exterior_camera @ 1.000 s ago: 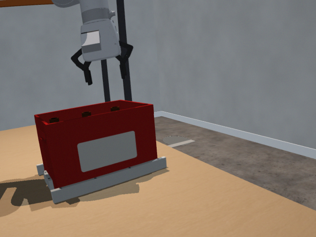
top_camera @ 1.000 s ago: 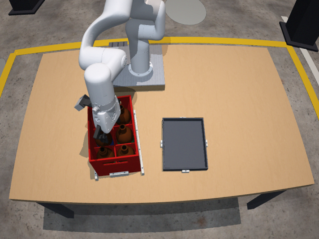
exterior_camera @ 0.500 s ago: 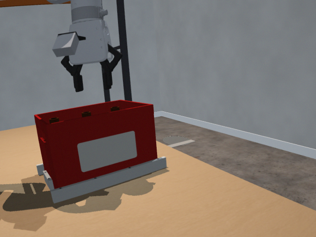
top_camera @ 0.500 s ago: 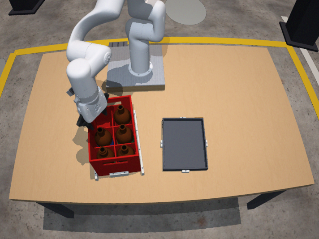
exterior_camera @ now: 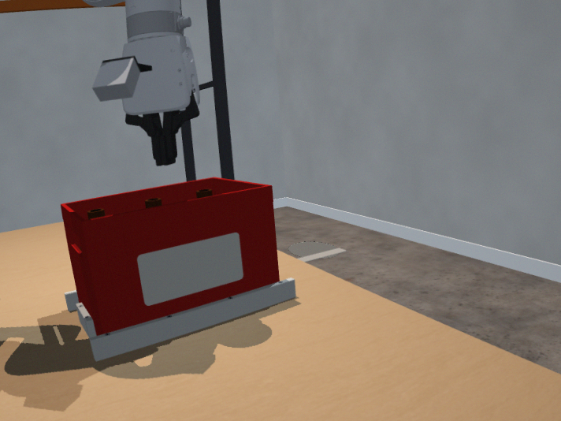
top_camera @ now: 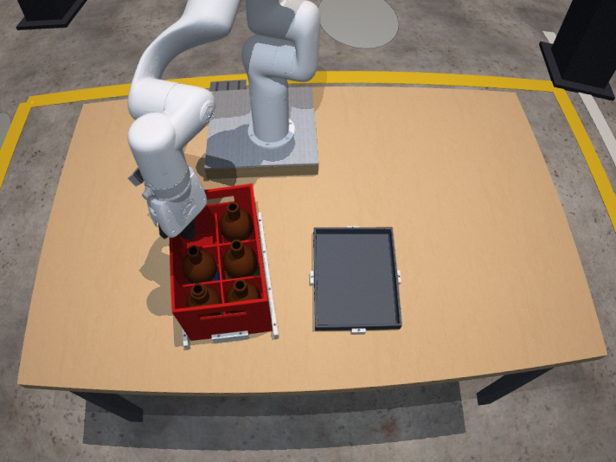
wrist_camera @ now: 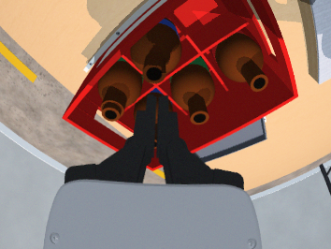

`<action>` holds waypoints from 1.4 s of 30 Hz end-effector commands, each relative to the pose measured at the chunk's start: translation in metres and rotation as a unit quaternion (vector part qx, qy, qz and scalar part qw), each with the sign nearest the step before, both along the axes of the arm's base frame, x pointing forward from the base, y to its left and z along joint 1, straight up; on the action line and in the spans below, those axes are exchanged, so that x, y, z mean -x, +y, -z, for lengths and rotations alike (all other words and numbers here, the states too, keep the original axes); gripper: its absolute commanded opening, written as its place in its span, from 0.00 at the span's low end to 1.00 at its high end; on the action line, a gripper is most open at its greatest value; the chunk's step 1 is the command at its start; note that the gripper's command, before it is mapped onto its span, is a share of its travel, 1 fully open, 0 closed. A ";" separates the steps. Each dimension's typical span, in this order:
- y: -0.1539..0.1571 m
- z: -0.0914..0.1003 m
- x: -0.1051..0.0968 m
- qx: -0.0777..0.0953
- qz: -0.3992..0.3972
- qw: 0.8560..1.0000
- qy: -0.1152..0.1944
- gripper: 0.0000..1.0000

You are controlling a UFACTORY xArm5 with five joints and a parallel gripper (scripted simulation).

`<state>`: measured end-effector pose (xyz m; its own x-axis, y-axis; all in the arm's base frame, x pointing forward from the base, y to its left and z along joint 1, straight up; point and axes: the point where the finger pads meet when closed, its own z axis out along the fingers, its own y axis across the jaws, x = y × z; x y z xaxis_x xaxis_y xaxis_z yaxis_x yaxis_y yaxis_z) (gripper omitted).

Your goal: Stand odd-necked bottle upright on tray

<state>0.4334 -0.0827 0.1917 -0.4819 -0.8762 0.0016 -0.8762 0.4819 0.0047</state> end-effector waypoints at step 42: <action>-0.001 -0.002 -0.004 0.000 0.000 1.000 -0.002 0.65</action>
